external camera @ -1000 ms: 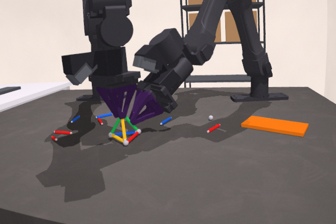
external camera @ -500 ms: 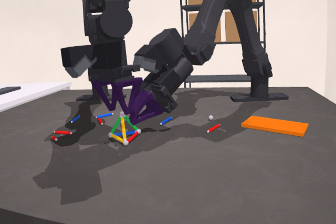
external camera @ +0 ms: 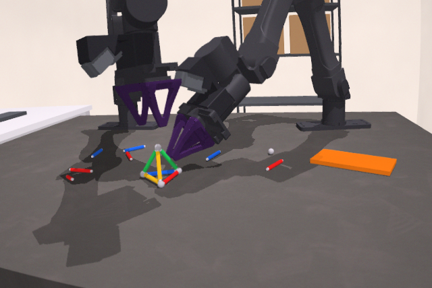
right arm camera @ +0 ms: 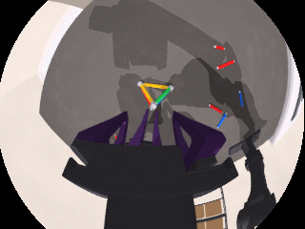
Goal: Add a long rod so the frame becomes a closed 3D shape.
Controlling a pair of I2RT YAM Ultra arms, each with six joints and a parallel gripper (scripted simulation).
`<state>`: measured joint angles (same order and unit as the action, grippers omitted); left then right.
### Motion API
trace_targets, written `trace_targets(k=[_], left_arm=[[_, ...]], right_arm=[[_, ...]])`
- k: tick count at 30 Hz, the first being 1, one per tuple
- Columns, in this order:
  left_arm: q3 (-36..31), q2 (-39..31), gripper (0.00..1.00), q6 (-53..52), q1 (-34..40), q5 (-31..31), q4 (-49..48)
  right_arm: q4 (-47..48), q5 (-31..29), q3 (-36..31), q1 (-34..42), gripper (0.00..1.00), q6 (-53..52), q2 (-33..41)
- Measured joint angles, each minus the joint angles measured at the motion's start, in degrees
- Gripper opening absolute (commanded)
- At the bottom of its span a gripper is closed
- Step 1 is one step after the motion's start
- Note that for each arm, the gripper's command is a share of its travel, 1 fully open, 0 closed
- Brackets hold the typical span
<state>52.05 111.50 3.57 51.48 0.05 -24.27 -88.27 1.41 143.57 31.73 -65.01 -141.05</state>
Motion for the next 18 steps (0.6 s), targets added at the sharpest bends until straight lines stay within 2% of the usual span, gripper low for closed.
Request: trace_targets(k=[5, 12, 15, 18], left_arm=[[-1.95, -2.29, 0.14, 0.00, 0.00, 0.00, 0.42], [-6.10, -8.96, 0.14, 0.00, 0.00, 0.04, 1.92], [-7.23, -11.28, 0.14, 0.00, -0.02, 0.63, 2.89], [-8.79, -14.14, 0.14, -0.09, -0.61, 1.81, 4.22]], right_arm=[[-0.20, 0.00, 0.00, 0.00, 0.64, 0.00, 0.00], [-0.24, 0.00, 0.00, 0.00, 0.64, 0.00, 0.00], [-0.26, 0.00, 0.00, 0.00, 0.98, 0.13, 0.00], [0.28, -0.15, 0.00, 0.00, 1.00, 1.07, 0.00]])
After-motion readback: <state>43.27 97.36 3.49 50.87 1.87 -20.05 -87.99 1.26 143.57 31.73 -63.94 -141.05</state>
